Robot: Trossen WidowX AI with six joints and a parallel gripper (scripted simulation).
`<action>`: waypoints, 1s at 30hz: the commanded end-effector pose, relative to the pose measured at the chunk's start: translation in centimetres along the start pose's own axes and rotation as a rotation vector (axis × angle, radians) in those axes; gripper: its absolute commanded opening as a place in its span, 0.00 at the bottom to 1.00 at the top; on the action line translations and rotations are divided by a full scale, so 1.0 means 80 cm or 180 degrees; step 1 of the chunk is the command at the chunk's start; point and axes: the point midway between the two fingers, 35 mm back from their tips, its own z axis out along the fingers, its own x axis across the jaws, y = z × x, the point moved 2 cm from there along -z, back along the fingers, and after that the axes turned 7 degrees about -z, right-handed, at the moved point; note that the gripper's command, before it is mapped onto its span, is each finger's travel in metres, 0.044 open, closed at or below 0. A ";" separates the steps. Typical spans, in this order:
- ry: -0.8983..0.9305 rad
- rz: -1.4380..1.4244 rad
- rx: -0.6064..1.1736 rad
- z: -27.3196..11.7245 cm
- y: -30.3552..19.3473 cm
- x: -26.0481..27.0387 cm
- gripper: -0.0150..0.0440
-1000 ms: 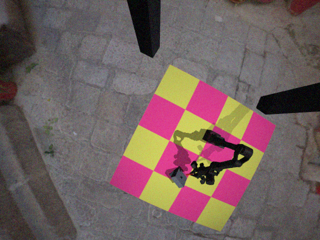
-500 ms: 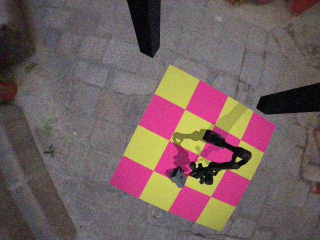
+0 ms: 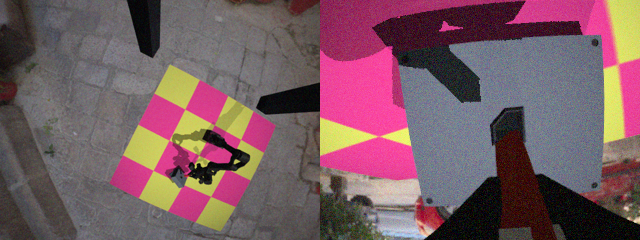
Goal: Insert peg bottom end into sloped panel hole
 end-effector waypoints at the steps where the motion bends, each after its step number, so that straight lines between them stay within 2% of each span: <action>1: -0.0015 -0.0040 0.0033 0.003 -0.002 -0.001 0.25; 30: -0.0023 -0.0148 0.0120 0.040 0.000 -0.002 0.25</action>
